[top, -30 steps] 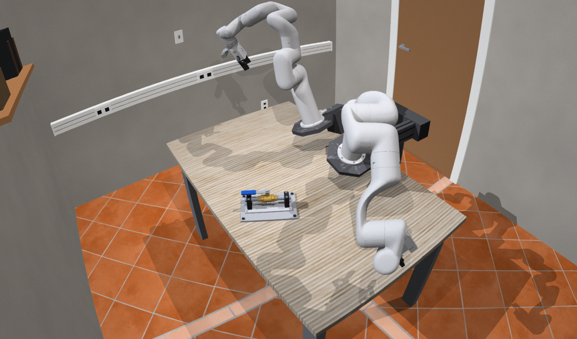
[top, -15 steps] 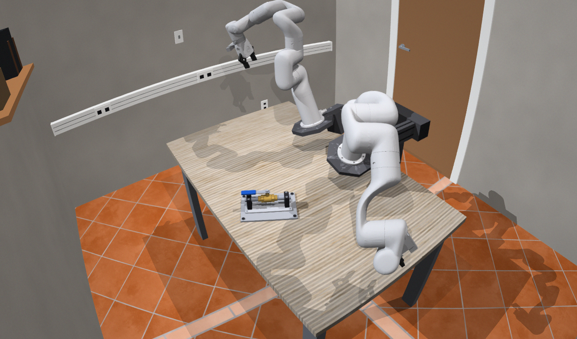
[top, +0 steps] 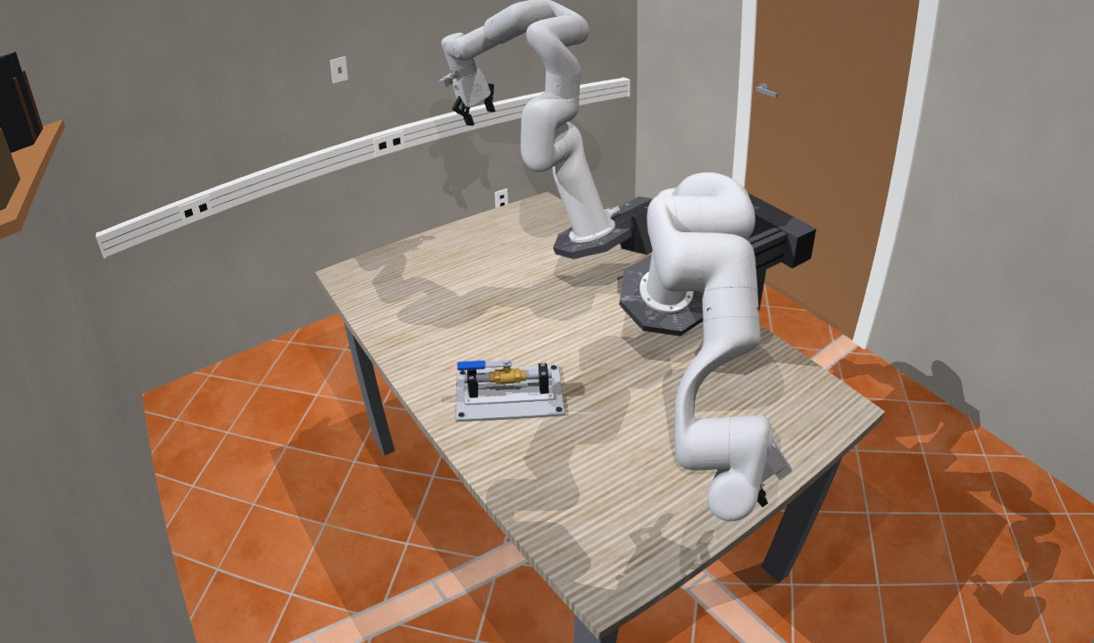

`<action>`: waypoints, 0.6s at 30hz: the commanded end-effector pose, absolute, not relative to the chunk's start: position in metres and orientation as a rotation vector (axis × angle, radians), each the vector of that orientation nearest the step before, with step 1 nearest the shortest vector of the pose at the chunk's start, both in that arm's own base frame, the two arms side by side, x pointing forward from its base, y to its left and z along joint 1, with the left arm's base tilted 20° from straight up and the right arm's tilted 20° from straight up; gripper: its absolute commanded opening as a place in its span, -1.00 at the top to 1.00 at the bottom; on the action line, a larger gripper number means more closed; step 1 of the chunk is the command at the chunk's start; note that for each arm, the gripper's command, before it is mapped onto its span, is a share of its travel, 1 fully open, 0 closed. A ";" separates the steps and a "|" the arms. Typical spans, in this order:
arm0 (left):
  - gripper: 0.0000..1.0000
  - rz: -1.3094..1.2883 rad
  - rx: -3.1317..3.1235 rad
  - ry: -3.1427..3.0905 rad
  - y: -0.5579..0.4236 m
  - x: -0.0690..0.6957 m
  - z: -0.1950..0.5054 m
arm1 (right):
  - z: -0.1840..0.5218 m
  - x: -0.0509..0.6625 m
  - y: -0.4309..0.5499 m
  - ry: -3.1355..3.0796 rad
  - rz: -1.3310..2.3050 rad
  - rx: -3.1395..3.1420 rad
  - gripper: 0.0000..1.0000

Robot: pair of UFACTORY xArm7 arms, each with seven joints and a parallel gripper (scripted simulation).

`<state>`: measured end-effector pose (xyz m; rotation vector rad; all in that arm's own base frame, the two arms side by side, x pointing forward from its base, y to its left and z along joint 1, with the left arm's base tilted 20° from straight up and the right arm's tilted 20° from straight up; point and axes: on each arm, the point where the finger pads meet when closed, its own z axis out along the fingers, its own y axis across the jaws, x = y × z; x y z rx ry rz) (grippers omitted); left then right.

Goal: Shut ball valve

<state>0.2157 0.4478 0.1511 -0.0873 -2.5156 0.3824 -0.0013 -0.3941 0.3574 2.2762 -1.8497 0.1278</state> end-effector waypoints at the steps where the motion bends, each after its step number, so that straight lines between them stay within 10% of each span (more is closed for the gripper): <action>1: -1.00 0.378 -0.086 -2.519 0.449 0.216 0.153 | 0.361 -0.007 -0.392 -1.958 0.202 2.169 -1.00; 18: -1.00 0.378 -0.086 -2.519 0.449 0.216 0.153 | 0.364 -0.013 -0.389 -2.086 0.284 2.044 -1.00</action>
